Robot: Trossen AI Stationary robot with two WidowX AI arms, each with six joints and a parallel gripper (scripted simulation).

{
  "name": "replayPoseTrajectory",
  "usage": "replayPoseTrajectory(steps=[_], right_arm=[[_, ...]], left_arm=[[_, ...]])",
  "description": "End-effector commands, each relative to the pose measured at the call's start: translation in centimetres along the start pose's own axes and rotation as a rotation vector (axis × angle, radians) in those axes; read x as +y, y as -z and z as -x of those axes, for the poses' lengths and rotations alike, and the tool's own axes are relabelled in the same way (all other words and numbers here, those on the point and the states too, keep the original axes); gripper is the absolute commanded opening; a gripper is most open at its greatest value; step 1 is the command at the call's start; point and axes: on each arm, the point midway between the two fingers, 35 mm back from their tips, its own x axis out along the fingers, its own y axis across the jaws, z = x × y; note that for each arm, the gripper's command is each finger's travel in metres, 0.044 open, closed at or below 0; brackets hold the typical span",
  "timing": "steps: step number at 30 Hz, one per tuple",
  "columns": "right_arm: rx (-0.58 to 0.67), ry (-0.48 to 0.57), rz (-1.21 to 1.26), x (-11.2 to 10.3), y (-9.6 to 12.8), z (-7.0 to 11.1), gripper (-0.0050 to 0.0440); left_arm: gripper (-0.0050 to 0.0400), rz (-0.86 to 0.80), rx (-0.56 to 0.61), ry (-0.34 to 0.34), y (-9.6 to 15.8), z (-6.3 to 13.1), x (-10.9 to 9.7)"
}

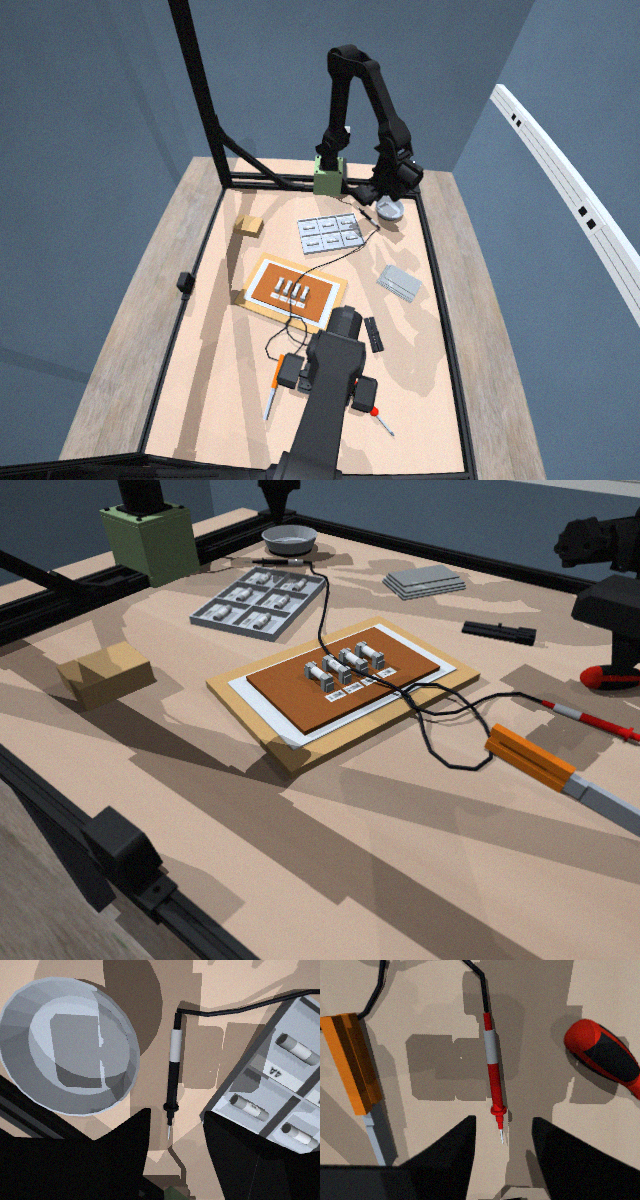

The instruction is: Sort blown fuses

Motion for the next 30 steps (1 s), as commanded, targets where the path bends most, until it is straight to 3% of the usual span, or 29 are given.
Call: replayPoseTrajectory(steps=[1,22,30], right_arm=[[0.043,0.008,0.025,0.04,-0.56,0.51,0.0154],[0.41,0.035,0.123,0.11,0.19,0.33,0.0154],[0.438,0.033,0.123,0.1,0.42,0.41,0.0154]], left_arm=[[0.0154,-0.001,0.06,-0.003,-0.31,0.25,-0.06],[0.0154,0.003,0.441,-0.002,0.46,0.07,-0.25],[0.0154,0.003,0.439,0.002,0.61,0.19,-0.22]])
